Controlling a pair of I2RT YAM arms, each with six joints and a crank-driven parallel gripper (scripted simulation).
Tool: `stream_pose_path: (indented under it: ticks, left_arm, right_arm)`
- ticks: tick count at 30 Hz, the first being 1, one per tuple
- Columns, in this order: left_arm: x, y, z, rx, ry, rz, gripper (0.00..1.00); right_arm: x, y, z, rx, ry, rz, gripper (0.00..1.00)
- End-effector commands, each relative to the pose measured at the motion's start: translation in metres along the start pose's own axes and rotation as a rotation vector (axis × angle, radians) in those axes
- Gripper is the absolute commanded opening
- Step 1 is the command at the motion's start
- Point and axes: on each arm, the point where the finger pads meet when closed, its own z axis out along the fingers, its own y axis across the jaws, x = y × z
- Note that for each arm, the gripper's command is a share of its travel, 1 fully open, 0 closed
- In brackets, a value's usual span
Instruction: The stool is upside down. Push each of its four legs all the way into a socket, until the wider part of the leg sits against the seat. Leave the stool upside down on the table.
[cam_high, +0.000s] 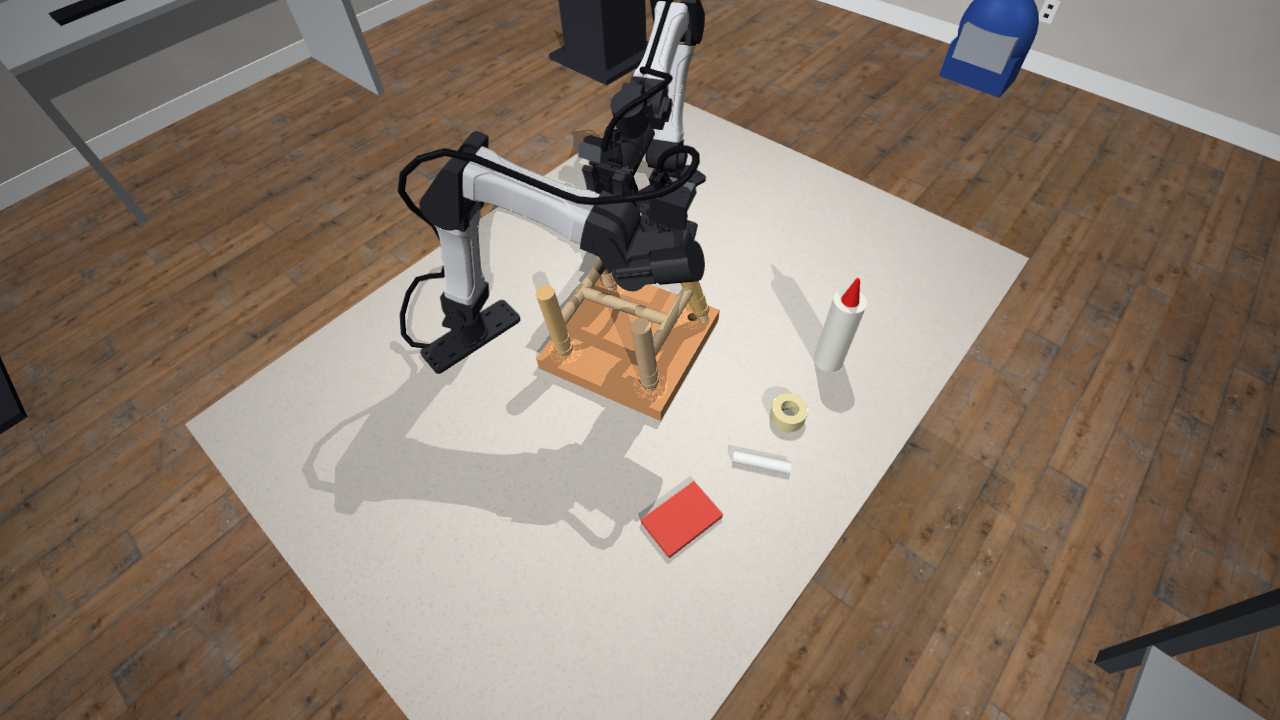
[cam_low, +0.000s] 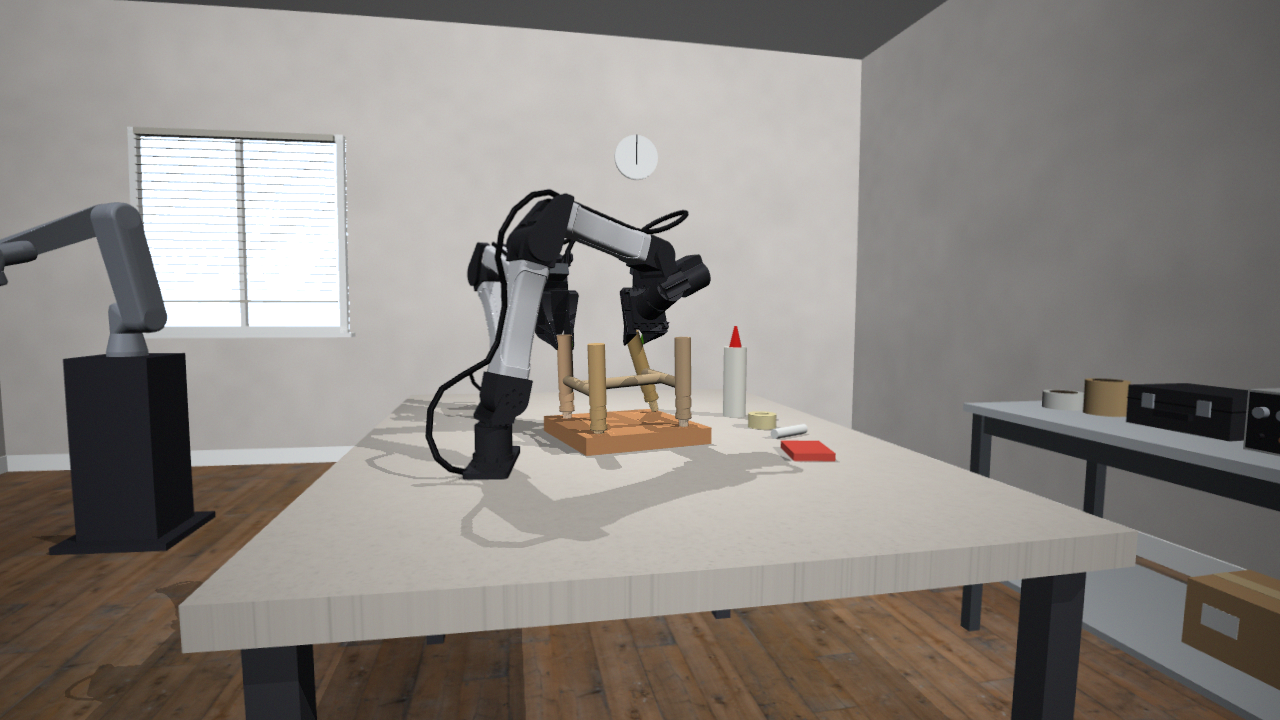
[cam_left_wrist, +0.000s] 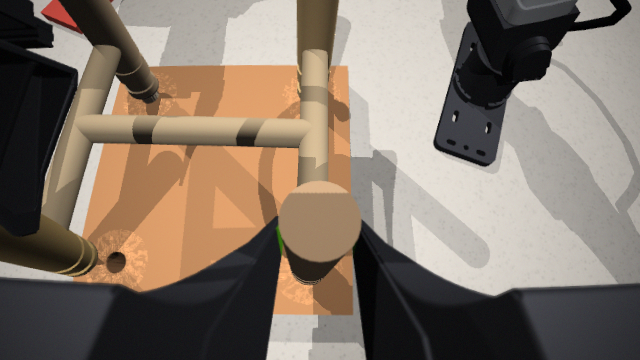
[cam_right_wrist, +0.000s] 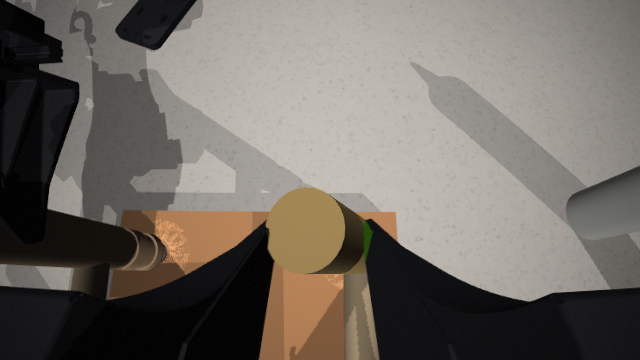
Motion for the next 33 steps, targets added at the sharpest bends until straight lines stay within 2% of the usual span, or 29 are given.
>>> stream_pose_path:
  ticks: [1,8,9,13,33]
  left_arm:
    - [-0.018,-0.005,-0.008,0.015,-0.068,-0.003,0.30]
    - [-0.018,-0.006,-0.008,0.017,-0.067,-0.002,0.30]
    - [-0.010,-0.001,-0.001,0.004,-0.032,-0.003,0.30]
    - [-0.006,-0.012,-0.002,0.047,-0.020,-0.011,0.30]
    - [-0.003,-0.034,-0.003,0.139,-0.011,-0.024,0.30]
  right_arm:
    - [-0.025,-0.004,-0.006,0.018,-0.036,-0.061,0.30]
    - [-0.021,-0.006,-0.004,0.014,-0.034,-0.046,0.30]
    - [-0.008,-0.001,-0.001,0.002,-0.018,-0.006,0.30]
    - [-0.008,-0.015,-0.005,0.034,-0.009,-0.051,0.30]
    - [-0.006,-0.035,-0.010,0.086,0.010,-0.123,0.30]
